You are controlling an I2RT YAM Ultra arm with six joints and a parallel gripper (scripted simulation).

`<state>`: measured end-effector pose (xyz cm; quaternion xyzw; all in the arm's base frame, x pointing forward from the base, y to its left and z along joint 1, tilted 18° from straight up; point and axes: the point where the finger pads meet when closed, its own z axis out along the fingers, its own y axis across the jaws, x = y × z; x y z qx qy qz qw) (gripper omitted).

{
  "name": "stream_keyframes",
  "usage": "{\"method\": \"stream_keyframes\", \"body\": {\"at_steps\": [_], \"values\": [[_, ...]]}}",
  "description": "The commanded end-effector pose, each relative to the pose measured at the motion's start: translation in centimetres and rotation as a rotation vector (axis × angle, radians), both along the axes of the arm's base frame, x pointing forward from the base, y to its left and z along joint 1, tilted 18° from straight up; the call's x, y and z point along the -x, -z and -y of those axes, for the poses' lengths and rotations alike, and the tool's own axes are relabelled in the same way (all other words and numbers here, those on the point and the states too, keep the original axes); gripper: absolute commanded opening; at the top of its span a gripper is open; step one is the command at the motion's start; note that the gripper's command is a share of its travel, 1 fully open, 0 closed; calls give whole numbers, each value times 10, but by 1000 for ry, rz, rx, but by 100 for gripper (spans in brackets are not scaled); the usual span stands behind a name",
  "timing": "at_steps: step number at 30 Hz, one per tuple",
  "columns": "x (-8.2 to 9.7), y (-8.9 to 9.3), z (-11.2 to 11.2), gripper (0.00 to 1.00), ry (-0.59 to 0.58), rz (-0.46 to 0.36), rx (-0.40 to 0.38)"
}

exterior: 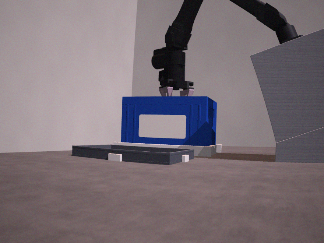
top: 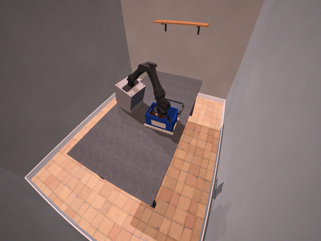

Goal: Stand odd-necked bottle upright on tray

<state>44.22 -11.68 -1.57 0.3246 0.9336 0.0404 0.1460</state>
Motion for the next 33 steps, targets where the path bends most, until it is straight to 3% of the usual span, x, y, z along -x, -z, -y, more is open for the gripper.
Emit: {"method": "stream_keyframes", "body": {"at_steps": [1,19,33], "values": [[-5,-5,-1,61,-3,21,14],[-4,-6,-1,61,-3,22,14],[5,-22,1,61,-1,10,11]]}}
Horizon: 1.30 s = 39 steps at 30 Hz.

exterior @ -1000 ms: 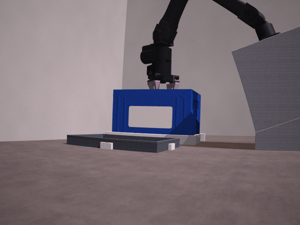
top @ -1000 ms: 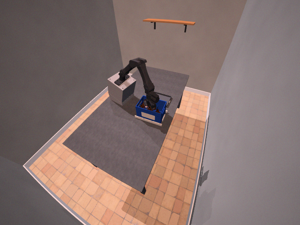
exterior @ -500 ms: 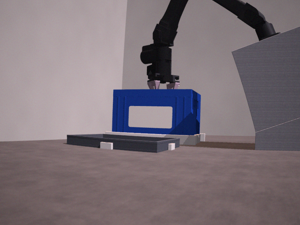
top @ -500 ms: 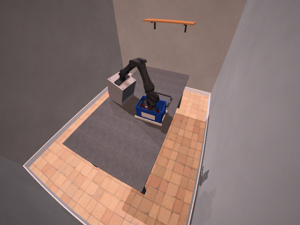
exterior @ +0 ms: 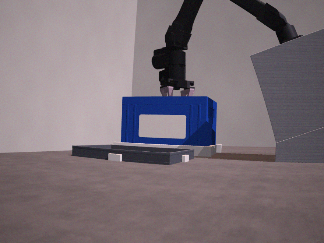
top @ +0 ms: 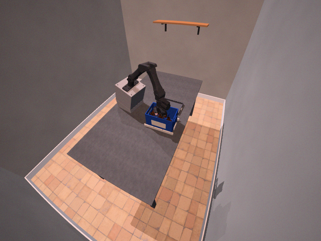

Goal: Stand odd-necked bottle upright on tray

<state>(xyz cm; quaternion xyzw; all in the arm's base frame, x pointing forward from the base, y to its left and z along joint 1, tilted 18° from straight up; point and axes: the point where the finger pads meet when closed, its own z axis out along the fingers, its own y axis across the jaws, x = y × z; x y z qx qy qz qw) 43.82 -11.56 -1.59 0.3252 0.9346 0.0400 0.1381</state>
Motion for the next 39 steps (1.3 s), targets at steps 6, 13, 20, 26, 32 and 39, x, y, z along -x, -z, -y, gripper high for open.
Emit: {"method": "stream_keyframes", "body": {"at_steps": [6,13,20,26,32,39], "values": [[0,-45,7,61,6,48,21],[6,-70,6,61,5,55,21],[11,-84,6,61,5,55,20],[15,-94,5,61,6,56,19],[16,-97,5,61,6,56,18],[16,-97,5,61,7,56,18]]}}
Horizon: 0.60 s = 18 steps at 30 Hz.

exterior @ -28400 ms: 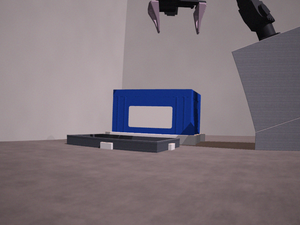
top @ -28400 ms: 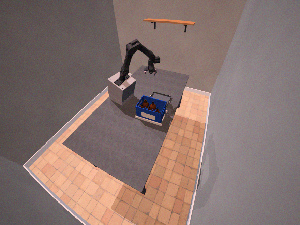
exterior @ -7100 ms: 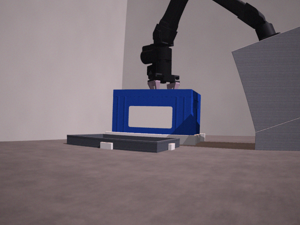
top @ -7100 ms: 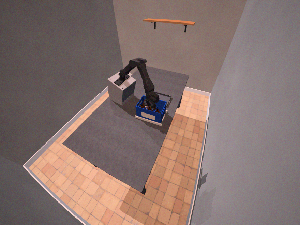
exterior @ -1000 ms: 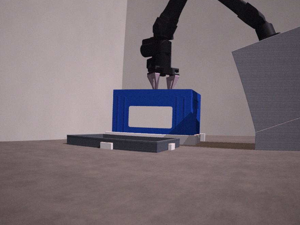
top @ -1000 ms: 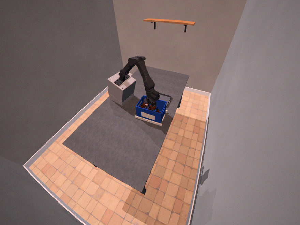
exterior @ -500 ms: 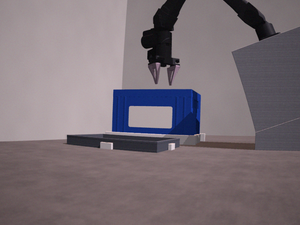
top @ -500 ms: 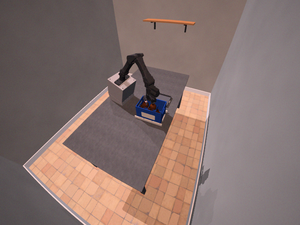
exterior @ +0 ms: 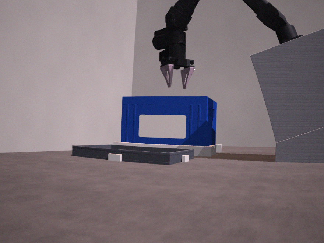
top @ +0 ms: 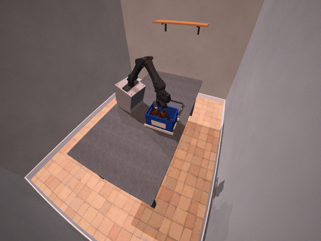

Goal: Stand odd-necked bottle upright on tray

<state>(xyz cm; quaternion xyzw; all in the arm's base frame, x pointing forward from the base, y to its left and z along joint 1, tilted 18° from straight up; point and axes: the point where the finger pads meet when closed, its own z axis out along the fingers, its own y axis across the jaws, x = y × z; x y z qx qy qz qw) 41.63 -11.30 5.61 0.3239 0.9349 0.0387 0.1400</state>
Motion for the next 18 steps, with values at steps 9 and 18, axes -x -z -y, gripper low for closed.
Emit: {"method": "stream_keyframes", "body": {"at_steps": [9,18], "values": [[-7,-25,8,0,9,57,15],[-7,-25,8,0,9,57,15]]}}
